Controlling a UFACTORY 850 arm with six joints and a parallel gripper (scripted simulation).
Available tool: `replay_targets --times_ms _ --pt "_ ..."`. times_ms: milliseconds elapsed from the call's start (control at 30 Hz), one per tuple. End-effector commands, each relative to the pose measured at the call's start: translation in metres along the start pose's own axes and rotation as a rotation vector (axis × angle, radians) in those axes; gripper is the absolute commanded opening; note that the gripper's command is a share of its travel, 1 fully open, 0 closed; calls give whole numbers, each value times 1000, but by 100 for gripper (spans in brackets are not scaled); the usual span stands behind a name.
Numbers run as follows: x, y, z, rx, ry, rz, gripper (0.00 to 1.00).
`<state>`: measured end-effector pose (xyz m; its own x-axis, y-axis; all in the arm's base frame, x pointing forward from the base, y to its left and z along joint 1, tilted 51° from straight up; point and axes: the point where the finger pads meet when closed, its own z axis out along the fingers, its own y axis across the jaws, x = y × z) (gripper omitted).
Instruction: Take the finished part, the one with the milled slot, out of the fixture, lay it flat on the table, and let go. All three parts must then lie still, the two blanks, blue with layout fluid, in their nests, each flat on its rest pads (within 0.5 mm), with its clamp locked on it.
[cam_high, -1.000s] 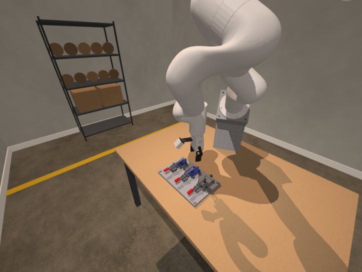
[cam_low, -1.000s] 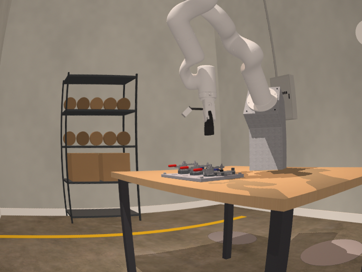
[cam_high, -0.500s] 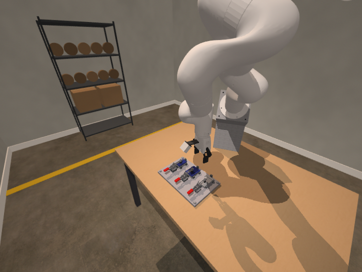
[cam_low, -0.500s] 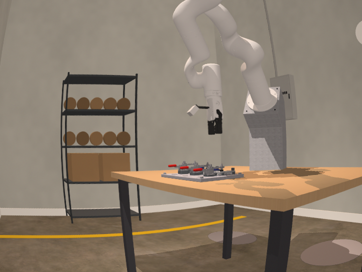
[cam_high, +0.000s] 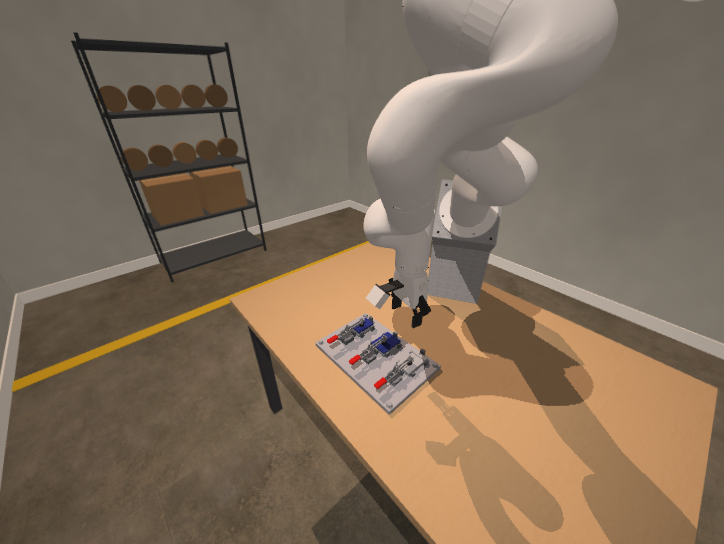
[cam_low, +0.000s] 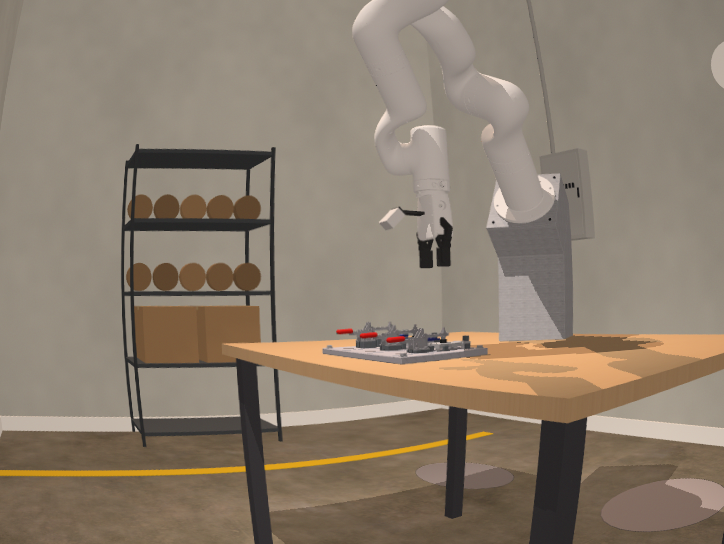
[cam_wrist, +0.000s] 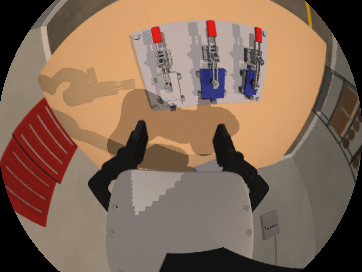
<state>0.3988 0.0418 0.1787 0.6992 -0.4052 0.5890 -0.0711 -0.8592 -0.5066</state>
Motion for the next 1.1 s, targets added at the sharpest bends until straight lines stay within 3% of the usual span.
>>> replay_targets --times_ms 0,267,767,800,1067 --pt "-5 -7 -2 2 1 -52 100" --pt "-18 -26 -7 8 4 -195 100" --pt "-19 -27 -7 9 4 -198 100" --pt "-19 -27 -7 9 4 -198 0" --pt "-19 -27 -7 9 4 -198 0"
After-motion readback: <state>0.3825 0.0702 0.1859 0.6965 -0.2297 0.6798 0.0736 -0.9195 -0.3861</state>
